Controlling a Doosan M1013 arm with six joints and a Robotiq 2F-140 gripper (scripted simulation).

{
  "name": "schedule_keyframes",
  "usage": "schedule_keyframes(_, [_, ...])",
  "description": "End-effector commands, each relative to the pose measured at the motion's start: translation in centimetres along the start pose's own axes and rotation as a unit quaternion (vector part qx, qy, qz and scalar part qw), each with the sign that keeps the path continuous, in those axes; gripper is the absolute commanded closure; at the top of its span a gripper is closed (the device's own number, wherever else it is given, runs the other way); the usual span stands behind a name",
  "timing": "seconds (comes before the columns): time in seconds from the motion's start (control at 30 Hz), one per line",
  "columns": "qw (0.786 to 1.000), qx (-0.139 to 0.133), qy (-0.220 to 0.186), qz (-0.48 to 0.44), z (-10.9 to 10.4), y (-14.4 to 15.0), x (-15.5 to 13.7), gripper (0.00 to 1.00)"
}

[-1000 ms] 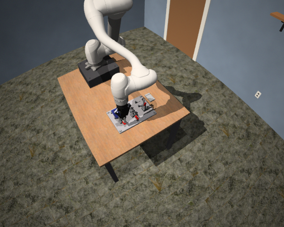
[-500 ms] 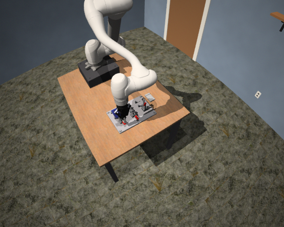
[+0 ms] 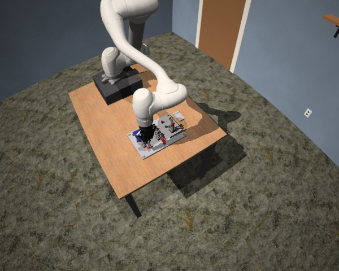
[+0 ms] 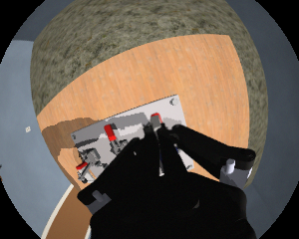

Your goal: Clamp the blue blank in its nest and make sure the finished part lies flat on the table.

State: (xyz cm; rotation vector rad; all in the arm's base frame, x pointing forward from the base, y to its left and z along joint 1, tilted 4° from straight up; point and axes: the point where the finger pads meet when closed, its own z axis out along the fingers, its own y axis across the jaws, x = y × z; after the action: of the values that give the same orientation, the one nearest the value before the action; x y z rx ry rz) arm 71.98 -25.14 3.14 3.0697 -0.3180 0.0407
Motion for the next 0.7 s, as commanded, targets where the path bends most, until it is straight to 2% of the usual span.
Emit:
schedule_keyframes(0.0, [1.0,0.0,0.0,0.0,-0.02,0.0,0.0,1.0])
schedule_keyframes(0.67, [1.0,0.0,0.0,0.0,0.18,0.0,0.0,1.0])
